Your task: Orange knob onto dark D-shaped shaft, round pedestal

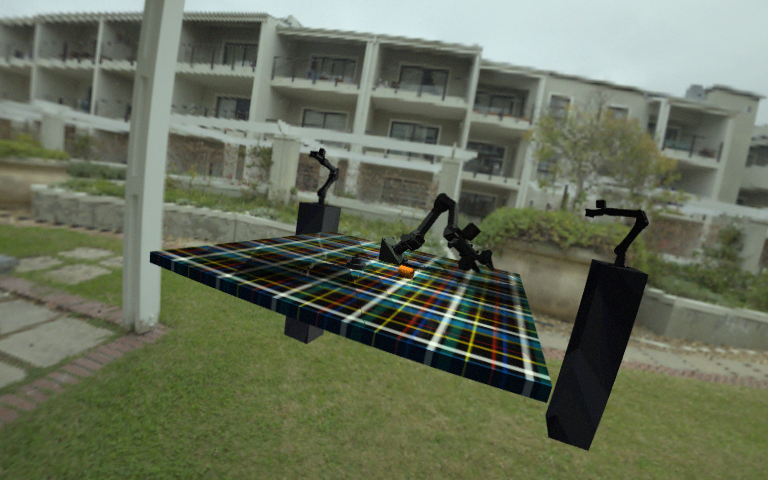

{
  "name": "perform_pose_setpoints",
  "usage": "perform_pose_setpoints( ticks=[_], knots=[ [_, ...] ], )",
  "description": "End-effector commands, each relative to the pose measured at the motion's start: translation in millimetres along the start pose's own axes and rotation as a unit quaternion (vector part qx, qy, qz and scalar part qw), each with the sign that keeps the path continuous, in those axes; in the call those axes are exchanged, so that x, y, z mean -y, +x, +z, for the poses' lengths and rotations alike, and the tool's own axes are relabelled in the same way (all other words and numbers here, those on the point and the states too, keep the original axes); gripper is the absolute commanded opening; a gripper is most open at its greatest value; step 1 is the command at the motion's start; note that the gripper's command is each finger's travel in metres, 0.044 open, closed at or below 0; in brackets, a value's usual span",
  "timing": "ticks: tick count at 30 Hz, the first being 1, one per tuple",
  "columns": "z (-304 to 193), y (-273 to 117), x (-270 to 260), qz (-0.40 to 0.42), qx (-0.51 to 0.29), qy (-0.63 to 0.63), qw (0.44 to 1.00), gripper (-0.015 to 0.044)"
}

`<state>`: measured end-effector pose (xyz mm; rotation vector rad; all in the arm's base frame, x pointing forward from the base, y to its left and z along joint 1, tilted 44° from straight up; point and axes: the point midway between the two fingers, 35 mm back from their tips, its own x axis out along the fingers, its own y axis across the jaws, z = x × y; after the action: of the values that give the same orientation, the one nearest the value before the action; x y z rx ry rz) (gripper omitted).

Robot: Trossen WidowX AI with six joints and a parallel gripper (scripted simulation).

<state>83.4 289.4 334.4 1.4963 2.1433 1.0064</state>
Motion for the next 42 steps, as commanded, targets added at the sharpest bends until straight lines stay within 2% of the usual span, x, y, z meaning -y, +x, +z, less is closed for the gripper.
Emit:
perform_pose_setpoints(
  ticks=[1,10,18,25,32,42],
  knots=[
    [28,-44,-36,0.07,0.074,-0.016,0.995,0.044],
    [62,-159,-86,0.215,0.223,-0.038,0.95,0.044],
    [61,-273,-99,0.334,0.343,-0.055,0.876,0.044],
    [59,-282,-99,0.343,0.352,-0.056,0.869,0.044],
    [92,-301,-92,0.264,0.443,-0.156,0.842,0.044],
    [144,-324,-59,0.045,0.537,-0.32,0.78,0.044]
  ],
)
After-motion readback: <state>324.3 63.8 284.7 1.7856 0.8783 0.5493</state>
